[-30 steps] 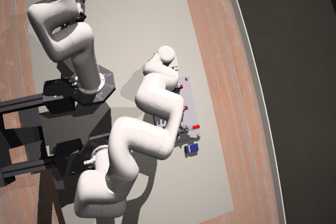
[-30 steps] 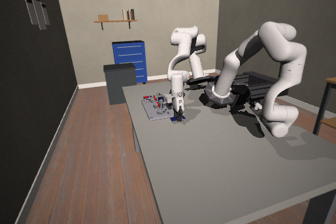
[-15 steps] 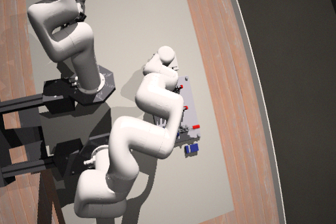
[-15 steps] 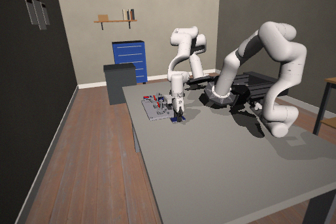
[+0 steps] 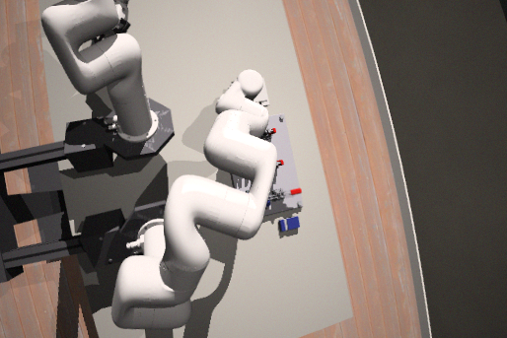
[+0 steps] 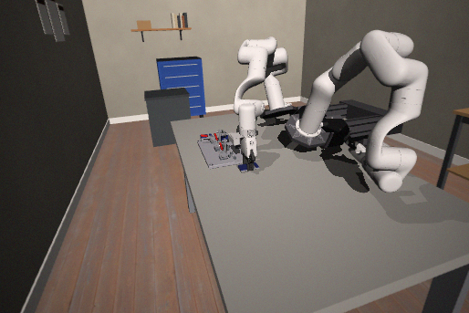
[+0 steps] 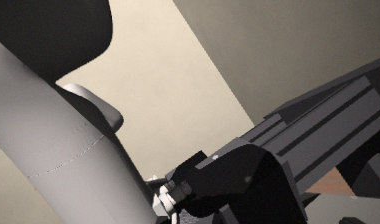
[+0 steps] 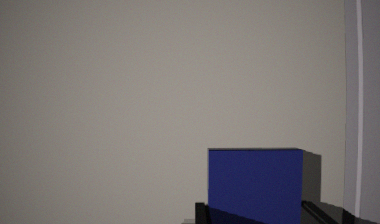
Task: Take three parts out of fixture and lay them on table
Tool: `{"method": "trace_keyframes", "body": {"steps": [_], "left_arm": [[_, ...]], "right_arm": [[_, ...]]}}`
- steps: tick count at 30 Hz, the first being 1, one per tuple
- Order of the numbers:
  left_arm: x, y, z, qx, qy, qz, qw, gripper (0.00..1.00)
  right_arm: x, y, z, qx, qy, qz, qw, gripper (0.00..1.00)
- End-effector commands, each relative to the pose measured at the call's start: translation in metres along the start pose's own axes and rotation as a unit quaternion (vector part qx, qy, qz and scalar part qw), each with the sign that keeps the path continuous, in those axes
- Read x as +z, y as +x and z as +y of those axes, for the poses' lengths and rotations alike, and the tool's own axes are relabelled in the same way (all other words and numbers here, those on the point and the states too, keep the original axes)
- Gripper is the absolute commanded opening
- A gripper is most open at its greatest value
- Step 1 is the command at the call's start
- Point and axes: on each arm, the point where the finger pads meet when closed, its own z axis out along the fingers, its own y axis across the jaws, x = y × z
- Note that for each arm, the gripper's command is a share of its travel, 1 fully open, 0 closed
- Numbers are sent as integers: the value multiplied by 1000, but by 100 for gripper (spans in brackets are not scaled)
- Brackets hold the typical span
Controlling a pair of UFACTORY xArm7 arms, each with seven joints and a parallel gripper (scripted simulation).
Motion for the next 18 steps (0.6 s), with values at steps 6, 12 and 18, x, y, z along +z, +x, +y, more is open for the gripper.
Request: {"method": "trace_keyframes", "body": {"steps": [6,12,18], "left_arm": [[-1,0,0,-1,-1,-1,1000,100],[-1,0,0,-1,-1,-1,1000,100],[-1,0,0,-1,-1,-1,1000,100]], "right_arm": [[-2,1,-2,0,2,1,1000,82],[-2,1,-2,0,2,1,1000,82],[-2,1,-2,0,2,1,1000,82]]}}
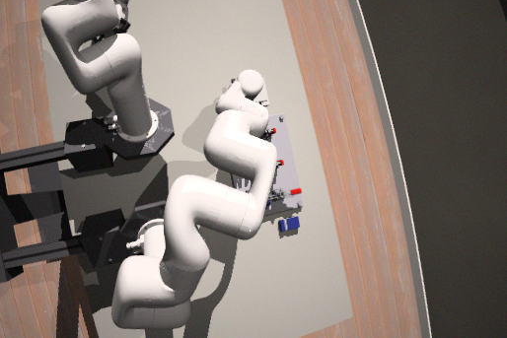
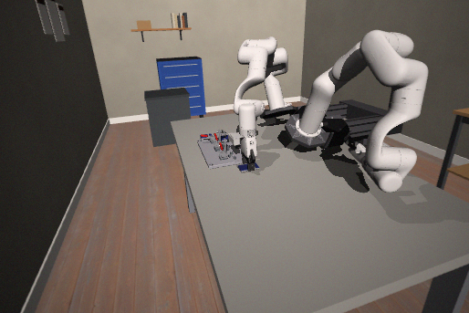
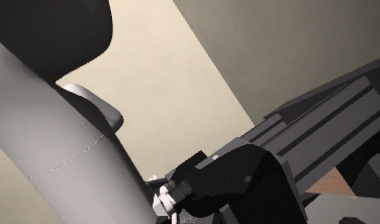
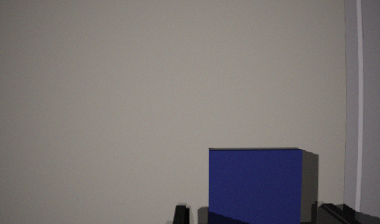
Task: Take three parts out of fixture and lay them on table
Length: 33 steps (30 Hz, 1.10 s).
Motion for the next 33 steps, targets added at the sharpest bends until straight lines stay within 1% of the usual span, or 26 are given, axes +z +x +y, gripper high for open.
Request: {"method": "trace_keyframes", "body": {"steps": [1,16,20,24,26,33], "left_arm": [[-1,0,0,-1,-1,-1,1000,100],[-1,0,0,-1,-1,-1,1000,100],[-1,0,0,-1,-1,-1,1000,100],[-1,0,0,-1,-1,-1,1000,100],[-1,0,0,-1,-1,-1,1000,100],[-1,0,0,-1,-1,-1,1000,100]], "right_arm": [[-2,1,-2,0,2,1,1000,82],[-2,1,-2,0,2,1,1000,82],[-6,1,-2,0,2,1,1000,82],[-18,1,-2,0,2,1,1000,82],[-18,1,-2,0,2,1,1000,82],[-54,1,-2,0,2,1,1000,82]]}}
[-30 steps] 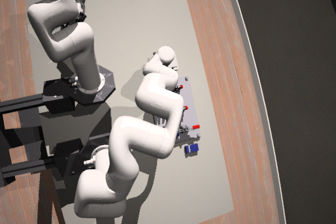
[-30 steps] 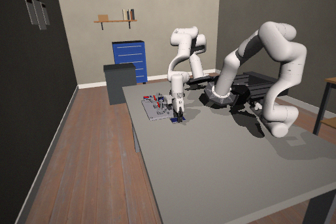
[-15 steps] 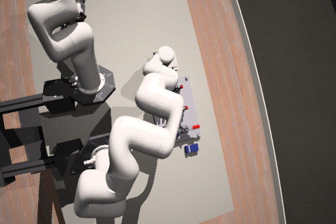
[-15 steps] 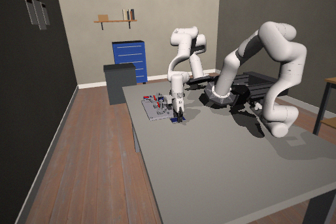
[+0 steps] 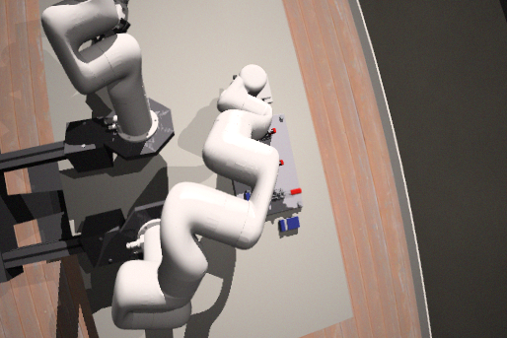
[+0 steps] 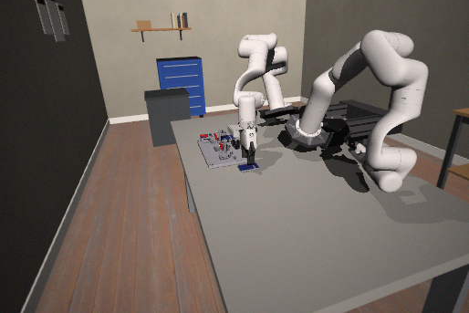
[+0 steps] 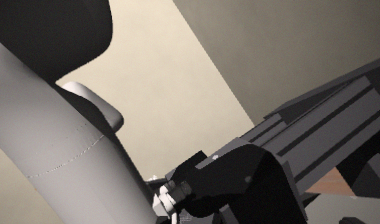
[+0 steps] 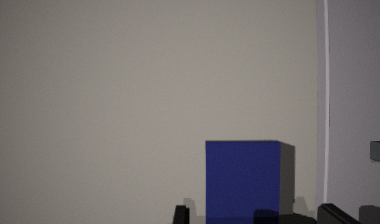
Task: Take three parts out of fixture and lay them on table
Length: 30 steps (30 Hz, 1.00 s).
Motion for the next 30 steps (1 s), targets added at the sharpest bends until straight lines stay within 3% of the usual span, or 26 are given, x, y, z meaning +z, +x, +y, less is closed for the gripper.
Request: {"method": "trace_keyframes", "body": {"steps": [1,8,27,28,30], "left_arm": [[-1,0,0,-1,-1,-1,1000,100],[-1,0,0,-1,-1,-1,1000,100],[-1,0,0,-1,-1,-1,1000,100],[-1,0,0,-1,-1,-1,1000,100],[-1,0,0,-1,-1,-1,1000,100]], "right_arm": [[-22,1,-1,0,2,2,1000,82],[-44,1,-1,0,2,2,1000,82],[-45,1,-1,0,2,2,1000,82],[-45,1,-1,0,2,2,1000,48],[-45,1,-1,0,2,2,1000,48]]}}
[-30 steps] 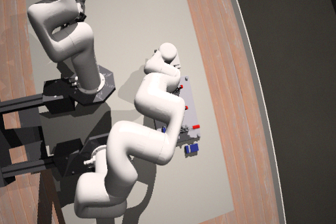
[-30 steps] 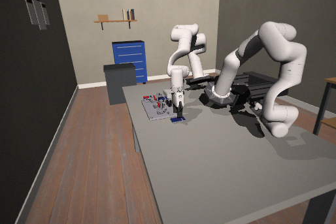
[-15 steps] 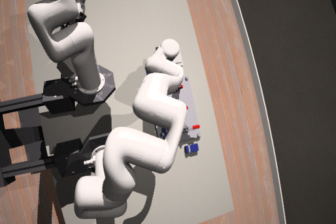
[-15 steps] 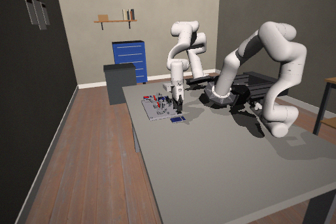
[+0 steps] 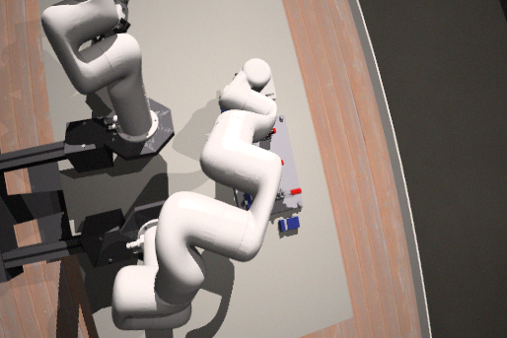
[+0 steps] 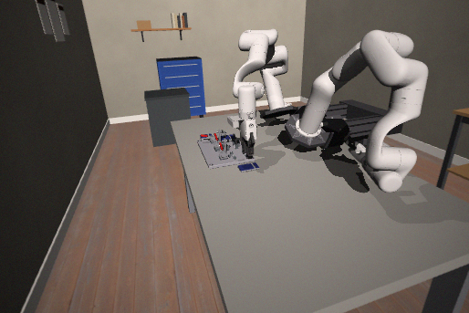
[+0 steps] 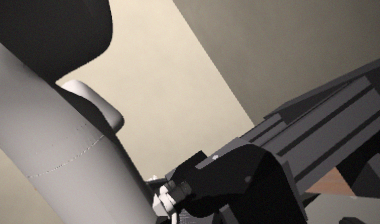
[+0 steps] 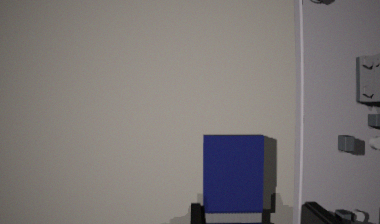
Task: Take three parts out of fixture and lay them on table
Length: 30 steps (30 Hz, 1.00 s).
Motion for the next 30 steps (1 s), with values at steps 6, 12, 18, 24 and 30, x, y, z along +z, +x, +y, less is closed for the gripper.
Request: {"method": "trace_keyframes", "body": {"steps": [6,12,18,24,30], "left_arm": [[-1,0,0,-1,-1,-1,1000,100],[-1,0,0,-1,-1,-1,1000,100],[-1,0,0,-1,-1,-1,1000,100],[-1,0,0,-1,-1,-1,1000,100],[-1,0,0,-1,-1,-1,1000,100]], "right_arm": [[-5,1,-2,0,2,1,1000,48],[-13,1,-2,0,2,1,1000,48],[-23,1,-2,0,2,1,1000,48],[-44,1,-1,0,2,1,1000,48],[-69,1,-1,0,2,1,1000,48]]}}
